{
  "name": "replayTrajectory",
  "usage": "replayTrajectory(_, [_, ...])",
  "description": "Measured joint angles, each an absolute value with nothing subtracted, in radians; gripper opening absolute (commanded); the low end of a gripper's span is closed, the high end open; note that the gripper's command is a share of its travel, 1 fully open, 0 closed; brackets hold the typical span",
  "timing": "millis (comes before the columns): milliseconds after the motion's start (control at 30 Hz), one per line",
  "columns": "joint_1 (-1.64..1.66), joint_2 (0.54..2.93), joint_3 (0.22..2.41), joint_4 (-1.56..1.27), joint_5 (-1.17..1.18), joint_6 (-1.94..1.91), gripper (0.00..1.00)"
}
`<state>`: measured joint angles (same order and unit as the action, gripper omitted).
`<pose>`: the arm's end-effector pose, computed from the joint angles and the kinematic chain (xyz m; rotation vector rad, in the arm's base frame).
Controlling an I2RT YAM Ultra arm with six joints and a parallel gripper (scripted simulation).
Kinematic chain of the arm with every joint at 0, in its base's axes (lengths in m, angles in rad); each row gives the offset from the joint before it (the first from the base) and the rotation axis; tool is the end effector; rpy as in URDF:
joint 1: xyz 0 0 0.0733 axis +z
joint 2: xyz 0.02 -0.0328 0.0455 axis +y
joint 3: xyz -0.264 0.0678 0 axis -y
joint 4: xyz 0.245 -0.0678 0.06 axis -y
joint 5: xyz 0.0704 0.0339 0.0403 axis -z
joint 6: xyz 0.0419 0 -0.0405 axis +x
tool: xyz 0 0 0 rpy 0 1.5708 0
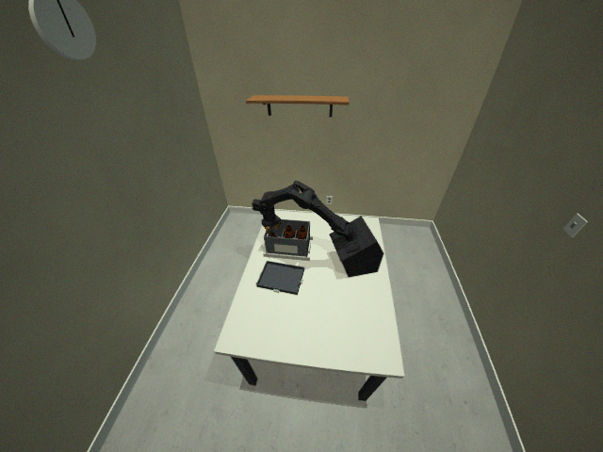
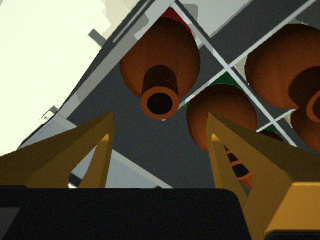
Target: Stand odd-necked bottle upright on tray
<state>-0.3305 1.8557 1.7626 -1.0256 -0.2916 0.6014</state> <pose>0.3749 -0.1147 0.3096 1.1293 2.4481 0.4757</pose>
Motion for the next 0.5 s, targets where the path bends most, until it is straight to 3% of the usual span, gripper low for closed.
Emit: replayTrajectory(500, [-0.331,1.864,1.763,-1.028,-0.292,0.601,0.61])
